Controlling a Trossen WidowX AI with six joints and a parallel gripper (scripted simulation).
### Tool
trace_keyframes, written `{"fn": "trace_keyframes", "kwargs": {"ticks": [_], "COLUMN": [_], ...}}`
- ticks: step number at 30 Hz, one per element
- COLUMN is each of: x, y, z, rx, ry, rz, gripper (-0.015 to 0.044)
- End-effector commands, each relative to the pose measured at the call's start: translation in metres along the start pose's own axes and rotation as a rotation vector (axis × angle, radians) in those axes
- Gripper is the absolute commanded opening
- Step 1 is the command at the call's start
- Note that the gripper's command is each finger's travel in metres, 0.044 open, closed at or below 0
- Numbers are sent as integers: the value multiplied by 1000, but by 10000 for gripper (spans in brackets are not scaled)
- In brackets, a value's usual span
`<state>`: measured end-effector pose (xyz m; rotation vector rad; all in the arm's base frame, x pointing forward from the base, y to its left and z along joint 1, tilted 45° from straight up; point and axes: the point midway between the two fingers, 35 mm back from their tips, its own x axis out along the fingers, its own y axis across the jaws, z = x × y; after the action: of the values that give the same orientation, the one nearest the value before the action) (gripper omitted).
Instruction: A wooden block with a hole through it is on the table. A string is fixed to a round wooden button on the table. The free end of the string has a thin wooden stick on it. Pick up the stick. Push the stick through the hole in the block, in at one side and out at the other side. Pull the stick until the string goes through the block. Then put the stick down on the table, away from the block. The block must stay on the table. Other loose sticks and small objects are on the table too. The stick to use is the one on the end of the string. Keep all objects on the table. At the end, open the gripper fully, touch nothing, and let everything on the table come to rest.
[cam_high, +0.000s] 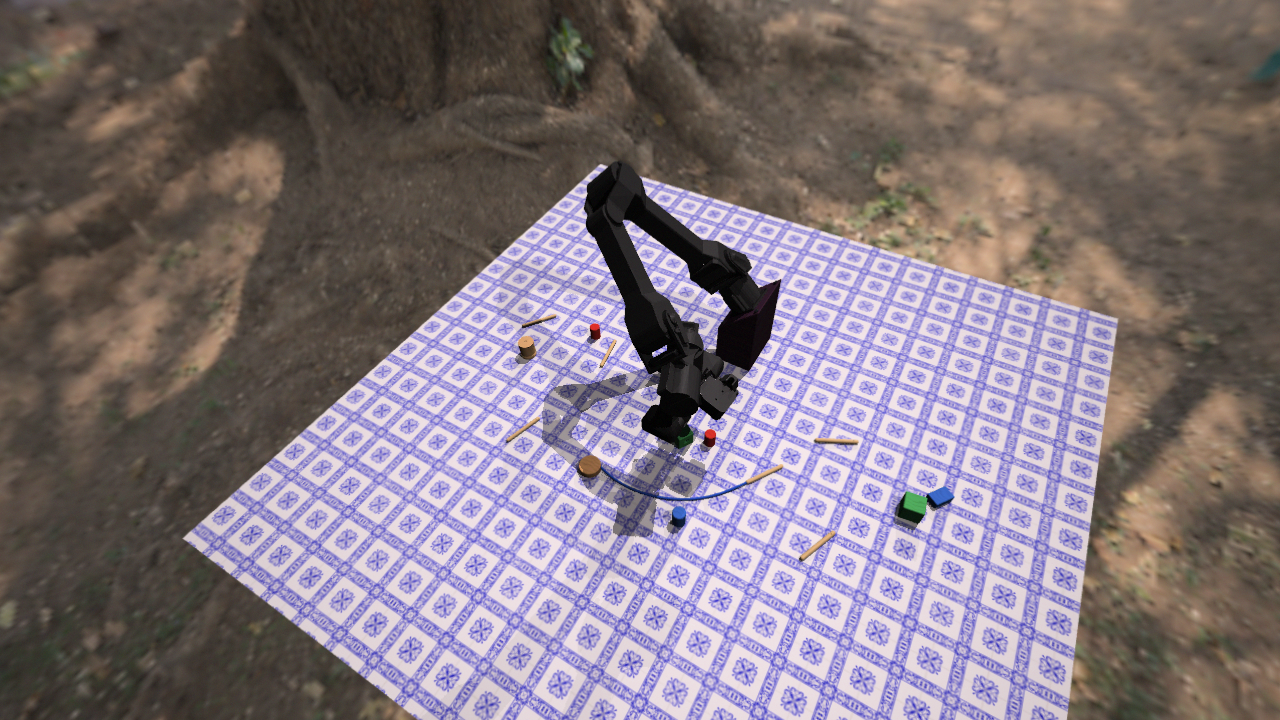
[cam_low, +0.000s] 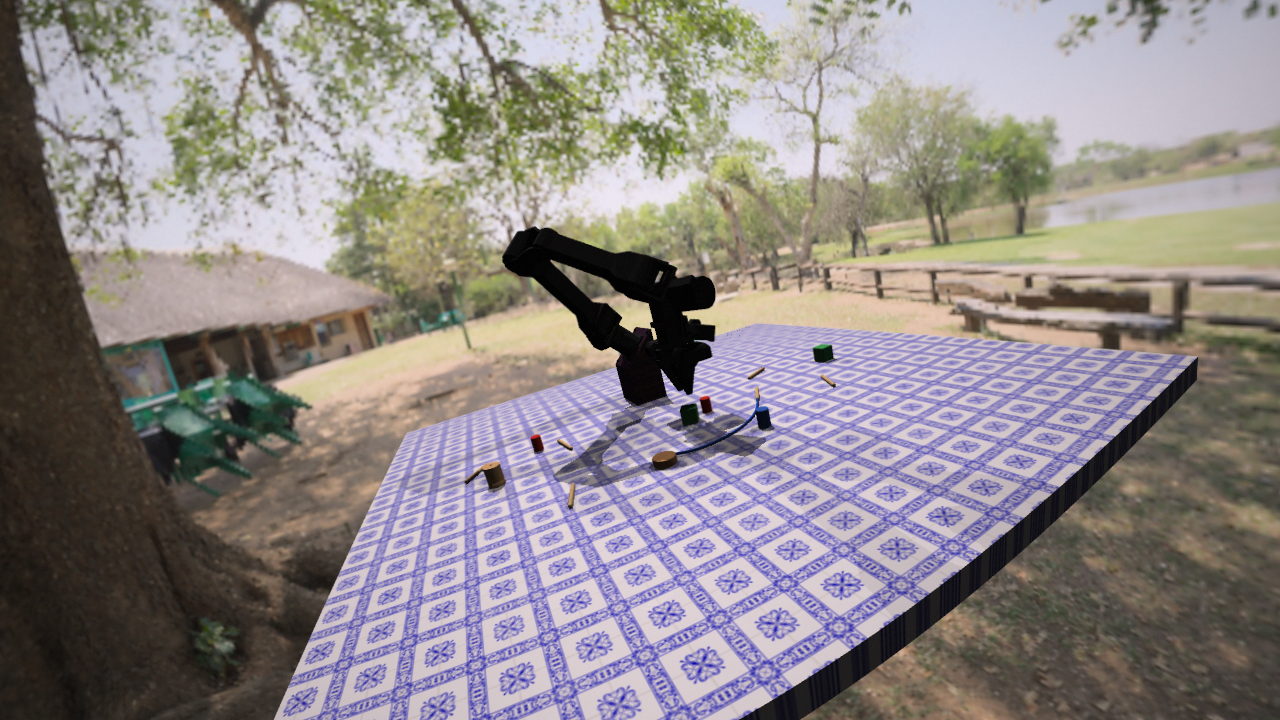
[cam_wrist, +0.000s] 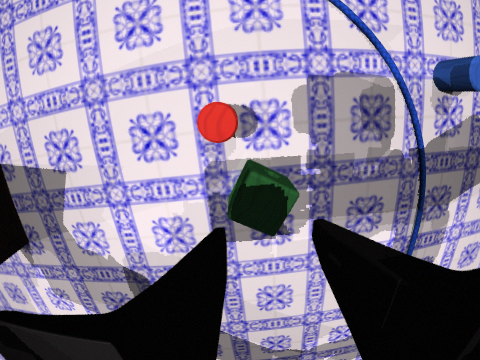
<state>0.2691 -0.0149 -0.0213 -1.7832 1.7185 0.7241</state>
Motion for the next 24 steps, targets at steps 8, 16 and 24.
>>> {"fn": "trace_keyframes", "kwargs": {"ticks": [8,16,24], "x": [0,-1,-1], "y": [-5,-12,-19], "z": [3,8,13], "rx": [545,1338,1989], "ry": [0,0,0], "rz": [0,-1,-2], "gripper": [59,0,0]}}
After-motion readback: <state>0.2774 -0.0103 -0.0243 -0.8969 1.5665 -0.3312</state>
